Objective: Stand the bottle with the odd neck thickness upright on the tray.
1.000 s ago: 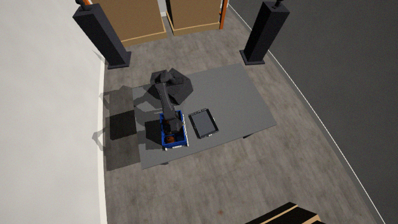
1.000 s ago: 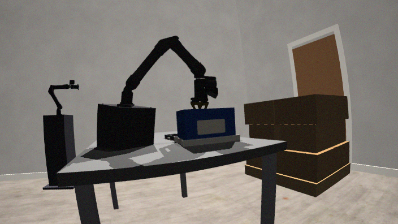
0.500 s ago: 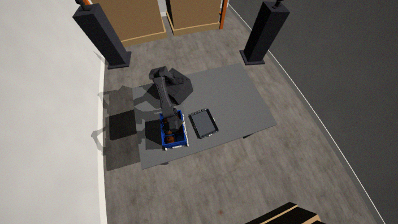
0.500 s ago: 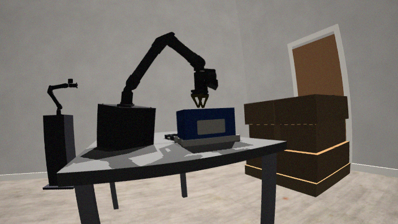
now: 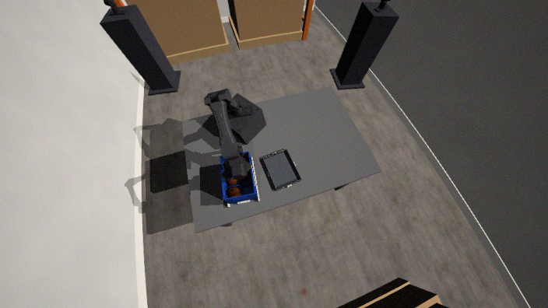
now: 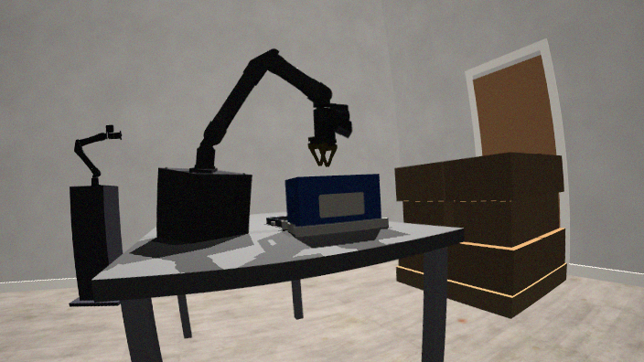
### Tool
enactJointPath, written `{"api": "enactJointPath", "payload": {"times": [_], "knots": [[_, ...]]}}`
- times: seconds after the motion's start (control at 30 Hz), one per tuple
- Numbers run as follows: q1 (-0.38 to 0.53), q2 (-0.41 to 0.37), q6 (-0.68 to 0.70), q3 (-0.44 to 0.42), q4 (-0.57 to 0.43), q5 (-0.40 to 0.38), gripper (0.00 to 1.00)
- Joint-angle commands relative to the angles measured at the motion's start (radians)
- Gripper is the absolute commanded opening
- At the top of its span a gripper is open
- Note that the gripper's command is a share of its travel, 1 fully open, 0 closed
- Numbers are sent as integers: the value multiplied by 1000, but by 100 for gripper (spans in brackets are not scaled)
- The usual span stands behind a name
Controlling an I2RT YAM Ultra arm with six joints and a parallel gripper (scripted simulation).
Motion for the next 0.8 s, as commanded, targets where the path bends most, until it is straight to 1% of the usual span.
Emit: {"api": "enactJointPath", "payload": {"times": [0.0, 0.47, 0.5, 0.77], "knots": [[16, -38, 6, 43, -33, 9, 61], [16, -39, 6, 44, -35, 9, 61], [16, -39, 6, 44, -35, 9, 0], [16, -39, 6, 44, -35, 9, 0]]}}
